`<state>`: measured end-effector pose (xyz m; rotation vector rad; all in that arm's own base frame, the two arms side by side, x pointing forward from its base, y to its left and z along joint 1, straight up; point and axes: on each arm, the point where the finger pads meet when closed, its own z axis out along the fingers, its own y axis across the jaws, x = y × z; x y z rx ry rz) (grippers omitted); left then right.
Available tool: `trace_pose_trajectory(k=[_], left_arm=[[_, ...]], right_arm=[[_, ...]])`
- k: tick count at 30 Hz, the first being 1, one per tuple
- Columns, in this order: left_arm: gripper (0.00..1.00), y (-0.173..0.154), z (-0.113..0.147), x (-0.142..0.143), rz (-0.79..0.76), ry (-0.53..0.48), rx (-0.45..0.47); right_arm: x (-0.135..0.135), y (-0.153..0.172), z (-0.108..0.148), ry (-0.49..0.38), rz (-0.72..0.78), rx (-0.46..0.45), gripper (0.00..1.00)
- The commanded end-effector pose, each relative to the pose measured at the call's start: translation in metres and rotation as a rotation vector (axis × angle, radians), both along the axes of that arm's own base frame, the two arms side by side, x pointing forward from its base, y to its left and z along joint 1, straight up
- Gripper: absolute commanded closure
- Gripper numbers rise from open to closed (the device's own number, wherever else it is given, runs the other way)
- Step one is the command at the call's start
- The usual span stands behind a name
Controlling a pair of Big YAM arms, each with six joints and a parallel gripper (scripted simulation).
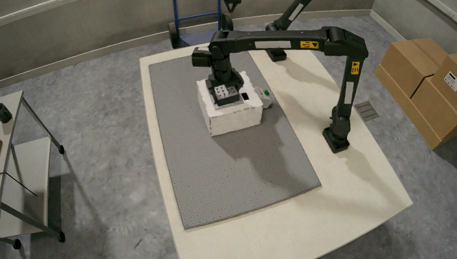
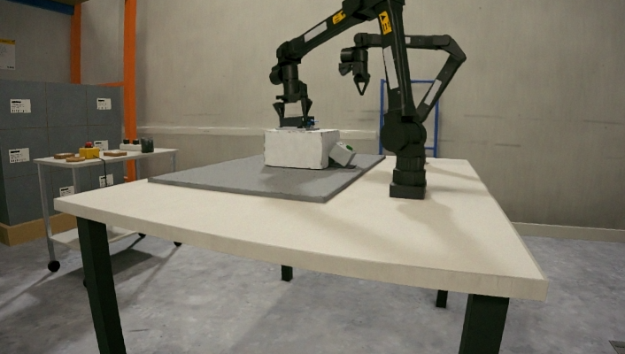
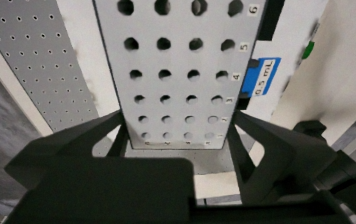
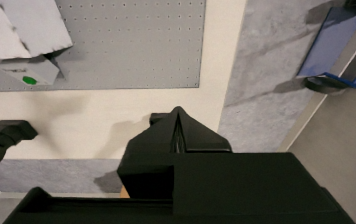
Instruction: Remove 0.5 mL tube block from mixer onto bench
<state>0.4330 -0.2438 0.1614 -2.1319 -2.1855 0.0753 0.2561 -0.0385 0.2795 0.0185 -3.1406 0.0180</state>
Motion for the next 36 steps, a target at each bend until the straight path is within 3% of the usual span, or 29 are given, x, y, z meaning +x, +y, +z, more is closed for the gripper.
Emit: trace_pose_trajectory(k=[1, 24, 36], left_arm=[[1.00, -0.008, 0.050, 0.009, -0.017, -0.064, -0.047], [1.00, -0.008, 0.059, 0.008, -0.017, -0.069, -0.050], [1.00, -0.013, 0.068, 0.021, 0.000, -0.132, -0.073]], right_arm=[[-0.003, -0.001, 0.005, -0.001, -0.010, 0.001, 1.00], [-0.002, -0.001, 0.006, -0.008, -0.010, 0.000, 1.00], [-0.002, -0.001, 0.007, -0.011, -0.010, -0.001, 1.00]])
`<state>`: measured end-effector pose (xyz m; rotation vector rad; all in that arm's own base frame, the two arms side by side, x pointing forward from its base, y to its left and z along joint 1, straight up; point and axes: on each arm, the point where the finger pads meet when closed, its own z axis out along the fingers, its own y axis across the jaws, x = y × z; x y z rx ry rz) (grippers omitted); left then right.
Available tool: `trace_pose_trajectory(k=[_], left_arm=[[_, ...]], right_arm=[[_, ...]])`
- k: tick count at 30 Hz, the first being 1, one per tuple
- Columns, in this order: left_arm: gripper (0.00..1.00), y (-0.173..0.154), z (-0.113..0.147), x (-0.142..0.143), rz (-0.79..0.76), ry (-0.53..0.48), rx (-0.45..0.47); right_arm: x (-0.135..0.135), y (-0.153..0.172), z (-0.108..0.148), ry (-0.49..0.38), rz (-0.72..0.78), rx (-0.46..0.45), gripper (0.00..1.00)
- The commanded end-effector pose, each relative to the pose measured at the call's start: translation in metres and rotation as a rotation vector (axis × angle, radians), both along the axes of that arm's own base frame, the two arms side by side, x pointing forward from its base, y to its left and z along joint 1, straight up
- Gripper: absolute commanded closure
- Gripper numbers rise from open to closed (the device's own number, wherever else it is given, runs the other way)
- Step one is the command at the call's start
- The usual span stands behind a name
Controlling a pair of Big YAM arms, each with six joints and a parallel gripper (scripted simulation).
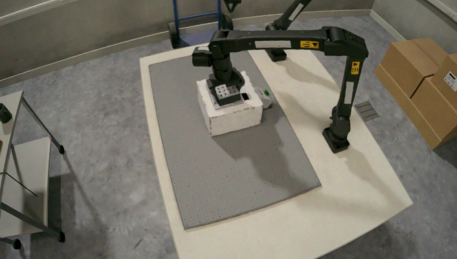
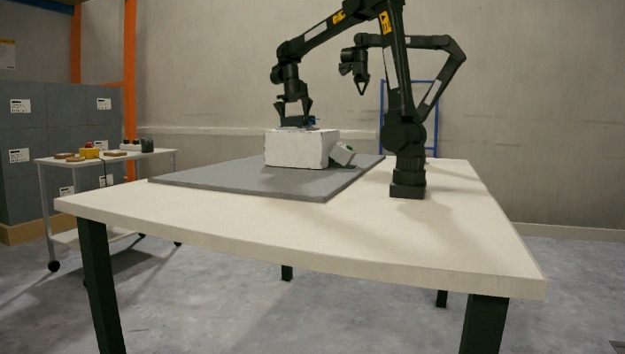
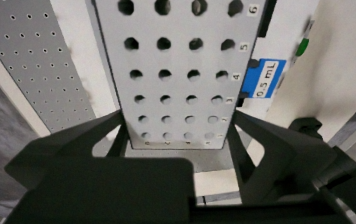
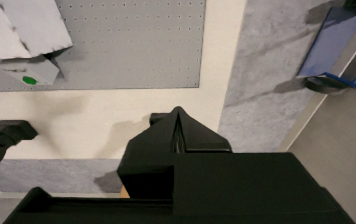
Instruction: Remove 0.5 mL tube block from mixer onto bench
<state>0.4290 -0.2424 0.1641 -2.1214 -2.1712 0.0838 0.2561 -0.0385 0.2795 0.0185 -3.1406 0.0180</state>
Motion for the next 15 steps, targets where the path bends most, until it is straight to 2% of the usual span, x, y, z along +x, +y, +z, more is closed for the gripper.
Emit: trace_pose_trajectory(k=[1, 15], left_arm=[[1.00, -0.0151, 0.0657, 0.0267, 0.002, -0.153, -0.083], [1.00, -0.0161, 0.0679, 0.0264, 0.005, -0.151, -0.090]], right_arm=[[-0.0017, -0.0012, 0.0066, -0.011, -0.010, -0.001, 1.00], [-0.0011, -0.0012, 0.0073, -0.015, -0.011, -0.002, 1.00]])
